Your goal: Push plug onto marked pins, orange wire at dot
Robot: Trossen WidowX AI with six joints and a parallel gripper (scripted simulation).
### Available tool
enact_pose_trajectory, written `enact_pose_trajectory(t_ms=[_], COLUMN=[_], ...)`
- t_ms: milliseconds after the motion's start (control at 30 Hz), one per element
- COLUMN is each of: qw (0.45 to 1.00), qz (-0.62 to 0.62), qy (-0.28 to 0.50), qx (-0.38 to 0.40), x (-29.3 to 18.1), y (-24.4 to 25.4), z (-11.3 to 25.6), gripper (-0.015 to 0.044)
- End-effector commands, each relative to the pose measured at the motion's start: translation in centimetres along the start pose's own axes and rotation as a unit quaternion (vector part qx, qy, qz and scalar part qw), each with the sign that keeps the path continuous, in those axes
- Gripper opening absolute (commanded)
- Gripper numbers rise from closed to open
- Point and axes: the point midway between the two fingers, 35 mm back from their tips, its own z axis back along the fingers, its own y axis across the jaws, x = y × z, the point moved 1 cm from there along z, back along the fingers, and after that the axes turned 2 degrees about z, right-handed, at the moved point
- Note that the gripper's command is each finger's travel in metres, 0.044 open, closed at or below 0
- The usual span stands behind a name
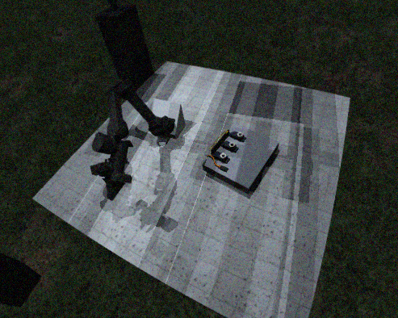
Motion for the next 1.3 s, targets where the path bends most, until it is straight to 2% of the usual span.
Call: enact_pose_trajectory(t_ms=[0, 333, 633, 1267], qw=[0.998, 0.981, 0.949, 0.832], qz=[0.01, 0.027, 0.042, 0.069], qy=[0.037, 0.106, 0.161, 0.235], qx=[0.048, 0.161, 0.268, 0.498], x=[-2.5, -7.4, -11.7, -18.5], y=[1.8, 6.2, 10.2, 17.1], z=[-0.2, 0.9, 3.6, 13.6], gripper=[0.0115, 0.0115, 0.0115, 0.0115])
